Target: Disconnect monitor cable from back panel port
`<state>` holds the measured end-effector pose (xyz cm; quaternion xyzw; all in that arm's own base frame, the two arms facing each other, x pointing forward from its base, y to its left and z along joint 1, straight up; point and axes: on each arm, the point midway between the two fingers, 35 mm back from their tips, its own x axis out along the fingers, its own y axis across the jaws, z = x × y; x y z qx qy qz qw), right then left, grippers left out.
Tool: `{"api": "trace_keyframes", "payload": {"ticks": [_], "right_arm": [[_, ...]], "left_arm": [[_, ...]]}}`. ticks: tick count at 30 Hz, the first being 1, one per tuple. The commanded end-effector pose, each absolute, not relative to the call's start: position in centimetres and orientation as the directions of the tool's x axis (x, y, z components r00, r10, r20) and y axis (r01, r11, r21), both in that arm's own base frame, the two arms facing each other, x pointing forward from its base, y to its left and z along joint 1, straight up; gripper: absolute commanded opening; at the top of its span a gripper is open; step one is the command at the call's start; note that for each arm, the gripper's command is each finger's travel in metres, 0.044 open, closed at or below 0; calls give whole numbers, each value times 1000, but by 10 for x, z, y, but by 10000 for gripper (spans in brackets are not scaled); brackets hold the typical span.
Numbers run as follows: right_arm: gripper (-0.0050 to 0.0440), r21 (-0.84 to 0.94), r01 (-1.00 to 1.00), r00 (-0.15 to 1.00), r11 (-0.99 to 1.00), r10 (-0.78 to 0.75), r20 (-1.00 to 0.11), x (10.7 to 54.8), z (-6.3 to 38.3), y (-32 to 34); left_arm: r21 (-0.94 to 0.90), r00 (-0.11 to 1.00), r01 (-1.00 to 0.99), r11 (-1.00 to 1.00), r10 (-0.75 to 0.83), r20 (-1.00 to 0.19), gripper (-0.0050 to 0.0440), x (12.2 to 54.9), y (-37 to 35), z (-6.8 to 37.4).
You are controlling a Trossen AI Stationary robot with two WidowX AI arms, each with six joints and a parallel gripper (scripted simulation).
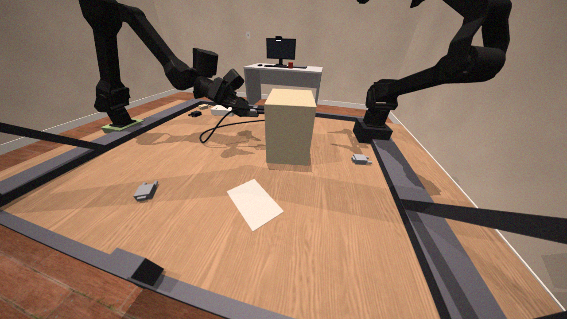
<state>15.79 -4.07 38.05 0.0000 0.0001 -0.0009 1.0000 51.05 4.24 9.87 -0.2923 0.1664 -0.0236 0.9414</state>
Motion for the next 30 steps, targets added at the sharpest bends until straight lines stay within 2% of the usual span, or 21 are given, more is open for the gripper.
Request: {"api": "trace_keyframes", "payload": {"ticks": [1, 17, 30], "right_arm": [[440, -5, 0, 1000, 1000, 0, 1, 158, 383, -39], [440, -5, 0, 1000, 1000, 0, 1, 158, 383, -39], [440, -5, 0, 1000, 1000, 0, 1, 158, 383, -39]], "left_arm": [[-618, 943, -39, 785, -177, -283, 440, 515, 48, 113], [-764, 912, -61, 643, -276, -305, 440, 515, 58, 118], [-809, 898, -76, 582, -312, -309, 440, 514, 63, 120]]}}
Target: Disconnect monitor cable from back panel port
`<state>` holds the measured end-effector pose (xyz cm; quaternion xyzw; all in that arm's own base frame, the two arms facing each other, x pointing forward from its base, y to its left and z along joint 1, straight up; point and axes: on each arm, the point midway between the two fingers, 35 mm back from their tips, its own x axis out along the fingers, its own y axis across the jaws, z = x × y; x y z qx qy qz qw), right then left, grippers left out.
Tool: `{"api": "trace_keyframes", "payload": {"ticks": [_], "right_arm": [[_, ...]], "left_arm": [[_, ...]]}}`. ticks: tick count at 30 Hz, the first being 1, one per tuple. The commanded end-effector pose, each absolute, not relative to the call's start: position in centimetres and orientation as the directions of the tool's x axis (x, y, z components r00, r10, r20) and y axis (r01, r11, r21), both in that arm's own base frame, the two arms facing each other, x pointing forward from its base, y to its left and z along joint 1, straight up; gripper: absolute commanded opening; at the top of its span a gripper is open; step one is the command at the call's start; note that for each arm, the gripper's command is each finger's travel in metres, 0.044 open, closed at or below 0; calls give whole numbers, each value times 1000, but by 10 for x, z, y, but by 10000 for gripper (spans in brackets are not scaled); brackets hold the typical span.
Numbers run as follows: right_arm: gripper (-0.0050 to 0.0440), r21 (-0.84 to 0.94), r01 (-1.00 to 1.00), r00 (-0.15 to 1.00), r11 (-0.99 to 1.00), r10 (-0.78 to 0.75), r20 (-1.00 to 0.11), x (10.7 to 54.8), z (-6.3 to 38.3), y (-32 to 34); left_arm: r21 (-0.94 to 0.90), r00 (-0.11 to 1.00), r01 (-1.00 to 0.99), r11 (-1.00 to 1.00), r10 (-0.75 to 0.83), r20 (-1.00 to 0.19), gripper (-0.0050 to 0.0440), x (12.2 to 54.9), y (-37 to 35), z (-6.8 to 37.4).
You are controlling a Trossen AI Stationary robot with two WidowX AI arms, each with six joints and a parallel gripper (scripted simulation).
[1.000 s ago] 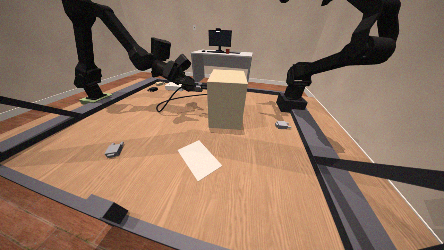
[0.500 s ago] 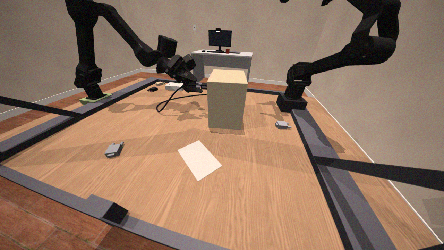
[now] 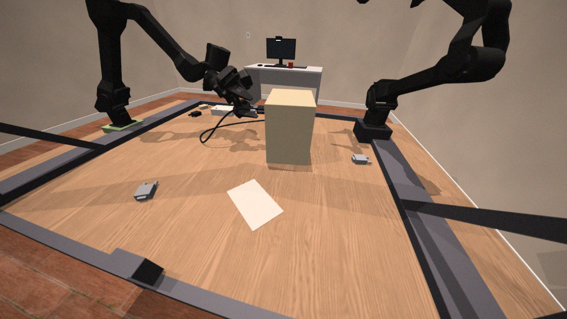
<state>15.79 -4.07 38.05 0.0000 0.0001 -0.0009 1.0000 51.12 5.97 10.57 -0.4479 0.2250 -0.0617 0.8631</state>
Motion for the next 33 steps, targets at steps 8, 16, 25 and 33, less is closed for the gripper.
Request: {"api": "trace_keyframes", "payload": {"ticks": [8, 16, 25, 33], "right_arm": [[440, -5, 0, 1000, 1000, 0, 1, 158, 383, -39], [440, -5, 0, 1000, 1000, 0, 1, 158, 383, -39], [440, -5, 0, 1000, 1000, 0, 1, 158, 383, -39], [440, -5, 0, 1000, 1000, 0, 1, 158, 383, -39]], "left_arm": [[-817, 896, -78, 572, -318, -309, 440, 514, 63, 121], [-817, 896, -79, 571, -319, -309, 392, 514, 63, 121], [-817, 896, -79, 571, -319, -309, 200, 514, 63, 121], [-817, 896, -79, 571, -319, -309, 32, 514, 63, 121]]}}
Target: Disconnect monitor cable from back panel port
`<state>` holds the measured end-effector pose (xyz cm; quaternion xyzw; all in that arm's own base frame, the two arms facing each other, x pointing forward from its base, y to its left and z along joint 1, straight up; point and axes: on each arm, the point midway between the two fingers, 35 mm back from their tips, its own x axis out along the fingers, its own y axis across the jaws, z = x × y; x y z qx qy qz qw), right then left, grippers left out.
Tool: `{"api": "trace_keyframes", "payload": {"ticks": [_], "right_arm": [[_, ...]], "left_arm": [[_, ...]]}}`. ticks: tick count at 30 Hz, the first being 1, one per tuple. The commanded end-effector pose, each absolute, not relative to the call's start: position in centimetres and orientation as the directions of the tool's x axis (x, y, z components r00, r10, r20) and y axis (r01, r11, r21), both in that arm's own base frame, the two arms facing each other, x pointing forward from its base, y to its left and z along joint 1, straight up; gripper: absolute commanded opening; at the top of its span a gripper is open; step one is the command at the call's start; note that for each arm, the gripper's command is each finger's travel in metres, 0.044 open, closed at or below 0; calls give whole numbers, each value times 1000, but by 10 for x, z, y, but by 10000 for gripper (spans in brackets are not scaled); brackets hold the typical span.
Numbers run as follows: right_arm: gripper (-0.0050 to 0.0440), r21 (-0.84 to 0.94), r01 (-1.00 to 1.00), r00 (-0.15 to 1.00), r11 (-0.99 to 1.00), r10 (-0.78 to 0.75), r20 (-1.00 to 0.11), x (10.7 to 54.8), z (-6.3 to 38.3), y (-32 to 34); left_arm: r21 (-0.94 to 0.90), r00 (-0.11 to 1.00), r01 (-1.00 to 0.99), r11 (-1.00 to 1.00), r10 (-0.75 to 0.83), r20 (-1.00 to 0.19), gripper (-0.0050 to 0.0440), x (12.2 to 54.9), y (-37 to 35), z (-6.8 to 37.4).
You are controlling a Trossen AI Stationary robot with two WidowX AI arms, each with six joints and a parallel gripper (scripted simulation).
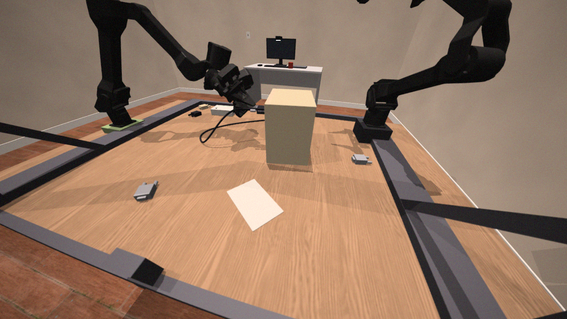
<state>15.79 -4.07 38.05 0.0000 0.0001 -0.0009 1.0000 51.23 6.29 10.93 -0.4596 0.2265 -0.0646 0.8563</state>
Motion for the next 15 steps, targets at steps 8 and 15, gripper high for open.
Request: {"api": "trace_keyframes", "payload": {"ticks": [8, 15], "right_arm": [[440, -5, 0, 1000, 1000, 0, 1, 158, 383, -39], [440, -5, 0, 1000, 1000, 0, 1, 158, 383, -39]], "left_arm": [[-817, 896, -79, 571, -319, -309, 0, 514, 63, 121], [-846, 898, -70, 529, -336, -285, 0, 514, 64, 120]]}}
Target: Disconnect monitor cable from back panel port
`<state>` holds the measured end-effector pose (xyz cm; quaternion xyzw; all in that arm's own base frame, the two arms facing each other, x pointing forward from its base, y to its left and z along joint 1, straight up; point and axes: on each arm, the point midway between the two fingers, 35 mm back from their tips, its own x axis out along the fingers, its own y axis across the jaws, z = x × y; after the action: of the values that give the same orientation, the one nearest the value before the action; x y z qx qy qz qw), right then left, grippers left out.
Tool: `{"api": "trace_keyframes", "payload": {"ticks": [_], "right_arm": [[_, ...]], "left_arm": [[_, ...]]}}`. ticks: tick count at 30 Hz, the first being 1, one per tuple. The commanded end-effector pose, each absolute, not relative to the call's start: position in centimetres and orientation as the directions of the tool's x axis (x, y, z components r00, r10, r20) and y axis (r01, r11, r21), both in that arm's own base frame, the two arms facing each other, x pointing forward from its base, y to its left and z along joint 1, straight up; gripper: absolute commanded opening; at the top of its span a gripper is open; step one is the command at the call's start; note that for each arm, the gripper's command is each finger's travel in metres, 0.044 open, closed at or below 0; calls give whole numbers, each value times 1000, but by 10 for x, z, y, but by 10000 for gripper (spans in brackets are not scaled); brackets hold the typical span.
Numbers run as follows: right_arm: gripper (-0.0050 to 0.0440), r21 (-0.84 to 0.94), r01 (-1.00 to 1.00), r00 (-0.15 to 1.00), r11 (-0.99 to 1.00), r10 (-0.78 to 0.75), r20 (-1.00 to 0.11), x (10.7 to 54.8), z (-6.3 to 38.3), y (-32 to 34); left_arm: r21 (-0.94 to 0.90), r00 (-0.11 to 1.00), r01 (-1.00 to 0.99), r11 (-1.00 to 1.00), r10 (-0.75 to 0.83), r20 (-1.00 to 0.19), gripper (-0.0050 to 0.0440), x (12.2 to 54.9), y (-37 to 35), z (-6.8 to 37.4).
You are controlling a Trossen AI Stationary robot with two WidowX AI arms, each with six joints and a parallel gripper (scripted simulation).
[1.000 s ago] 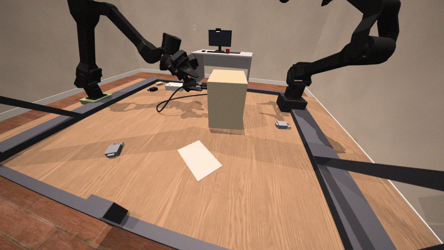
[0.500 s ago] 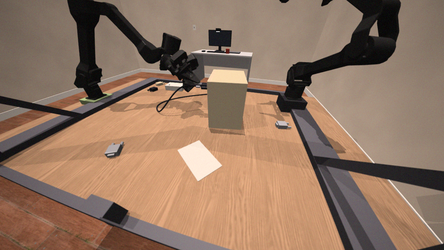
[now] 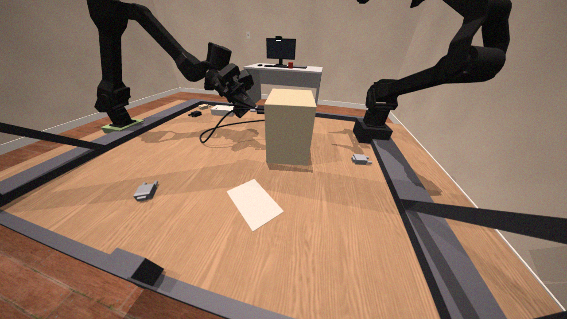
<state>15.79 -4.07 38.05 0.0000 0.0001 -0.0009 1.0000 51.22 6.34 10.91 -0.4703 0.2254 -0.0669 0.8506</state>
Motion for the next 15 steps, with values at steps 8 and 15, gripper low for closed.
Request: {"api": "trace_keyframes", "payload": {"ticks": [8, 15], "right_arm": [[440, -5, 0, 1000, 1000, 0, 1, 158, 383, -39], [440, -5, 0, 1000, 1000, 0, 1, 158, 383, -39]], "left_arm": [[-875, 900, -61, 480, -352, -256, 0, 514, 65, 119], [-904, 902, -51, 424, -370, -224, 0, 513, 65, 118]]}}
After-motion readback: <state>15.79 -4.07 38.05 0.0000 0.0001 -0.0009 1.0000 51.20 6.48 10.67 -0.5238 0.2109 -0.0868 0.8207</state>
